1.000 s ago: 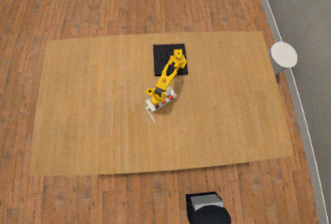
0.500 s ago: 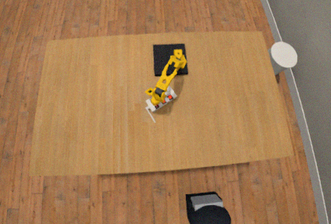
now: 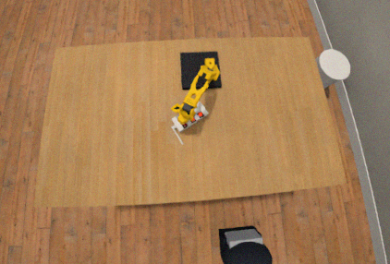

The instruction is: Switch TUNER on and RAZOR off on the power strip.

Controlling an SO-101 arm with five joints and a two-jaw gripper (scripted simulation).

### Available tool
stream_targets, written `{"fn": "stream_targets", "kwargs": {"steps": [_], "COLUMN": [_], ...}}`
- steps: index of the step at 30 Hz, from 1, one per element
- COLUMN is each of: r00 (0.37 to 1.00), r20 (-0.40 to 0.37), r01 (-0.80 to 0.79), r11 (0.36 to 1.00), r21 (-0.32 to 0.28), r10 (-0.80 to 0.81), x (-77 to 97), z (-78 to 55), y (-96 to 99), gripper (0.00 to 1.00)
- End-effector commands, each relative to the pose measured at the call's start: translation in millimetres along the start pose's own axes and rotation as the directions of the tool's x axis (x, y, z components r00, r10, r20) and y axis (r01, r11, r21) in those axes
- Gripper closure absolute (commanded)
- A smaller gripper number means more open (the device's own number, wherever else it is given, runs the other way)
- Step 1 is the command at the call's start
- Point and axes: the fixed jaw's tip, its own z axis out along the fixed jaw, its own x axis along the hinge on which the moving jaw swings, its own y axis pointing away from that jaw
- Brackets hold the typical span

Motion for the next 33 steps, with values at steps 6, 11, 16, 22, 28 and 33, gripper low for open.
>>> {"fn": "stream_targets", "kwargs": {"steps": [6, 11, 16, 22, 28, 33], "r00": [1.0, 1.0, 1.0, 1.0, 1.0, 1.0], "r20": [-0.005, -0.005, -0.005, -0.005, -0.005, -0.005], "r01": [0.004, 0.004, 0.004, 0.004, 0.004, 0.004], "r11": [1.0, 1.0, 1.0, 1.0, 1.0, 1.0], "r21": [-0.014, -0.014, -0.014, -0.014, -0.014, -0.014], "r10": [-0.004, -0.004, -0.004, -0.004, -0.004, -0.004], "x": [-2.0, -2.4, -2.5, -2.9, -3.3, -3.3], "z": [3.5, 6.5, 6.6, 8.6, 10.2, 10.3], "y": [-0.8, -1.9, -2.0, -3.1, -4.1, -4.1], "gripper": [1.0, 1.0, 1.0, 1.0, 1.0, 1.0]}}
